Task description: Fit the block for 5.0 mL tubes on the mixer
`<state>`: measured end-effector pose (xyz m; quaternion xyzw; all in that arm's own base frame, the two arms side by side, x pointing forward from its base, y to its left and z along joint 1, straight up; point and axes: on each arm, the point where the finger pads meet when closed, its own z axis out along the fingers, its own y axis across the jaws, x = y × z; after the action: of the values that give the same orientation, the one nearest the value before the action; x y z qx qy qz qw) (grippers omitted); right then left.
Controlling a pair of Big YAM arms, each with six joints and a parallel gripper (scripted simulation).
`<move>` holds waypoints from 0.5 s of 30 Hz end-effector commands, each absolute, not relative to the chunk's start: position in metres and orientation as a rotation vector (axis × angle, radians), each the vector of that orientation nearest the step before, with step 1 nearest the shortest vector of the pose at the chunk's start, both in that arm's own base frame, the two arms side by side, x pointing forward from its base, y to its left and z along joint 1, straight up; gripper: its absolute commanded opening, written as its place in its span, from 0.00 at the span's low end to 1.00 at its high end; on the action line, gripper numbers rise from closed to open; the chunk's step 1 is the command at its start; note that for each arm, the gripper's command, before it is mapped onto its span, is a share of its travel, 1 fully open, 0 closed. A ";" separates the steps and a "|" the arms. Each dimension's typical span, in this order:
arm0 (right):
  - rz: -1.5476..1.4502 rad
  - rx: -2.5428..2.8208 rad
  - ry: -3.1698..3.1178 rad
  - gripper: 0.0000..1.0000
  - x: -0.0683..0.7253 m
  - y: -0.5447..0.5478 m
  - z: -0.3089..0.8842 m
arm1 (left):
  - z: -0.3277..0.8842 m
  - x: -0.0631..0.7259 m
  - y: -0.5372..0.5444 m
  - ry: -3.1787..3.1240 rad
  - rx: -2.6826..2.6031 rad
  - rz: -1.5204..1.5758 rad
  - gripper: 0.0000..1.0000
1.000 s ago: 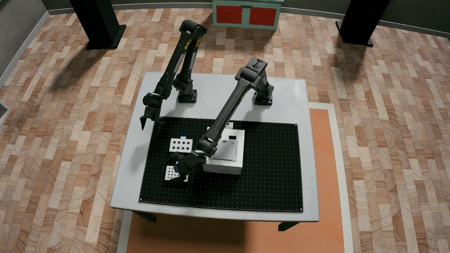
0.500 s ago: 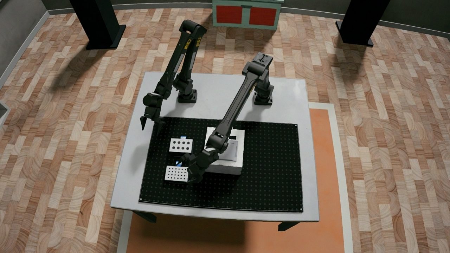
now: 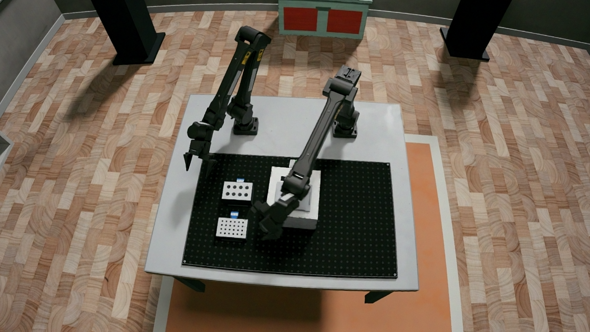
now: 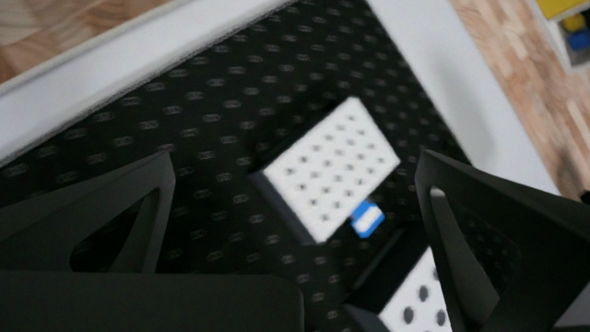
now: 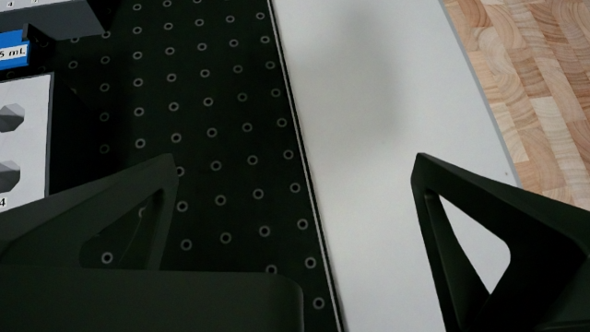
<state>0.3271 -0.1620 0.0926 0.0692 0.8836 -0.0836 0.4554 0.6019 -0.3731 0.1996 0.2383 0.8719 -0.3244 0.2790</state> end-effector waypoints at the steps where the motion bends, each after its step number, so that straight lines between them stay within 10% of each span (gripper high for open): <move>1: -0.233 0.135 2.122 1.00 0.347 -0.171 0.119 | 0.234 0.600 -0.366 2.321 0.646 -0.826 1.00; 15: -0.232 0.138 2.125 1.00 0.349 -0.173 0.120 | 0.240 0.598 -0.292 2.420 0.551 -0.725 1.00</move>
<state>0.3291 -0.1633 0.0955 0.0686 0.8824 -0.0848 0.4578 0.5903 -0.3189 0.2320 0.2077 0.9000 -0.2772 0.2648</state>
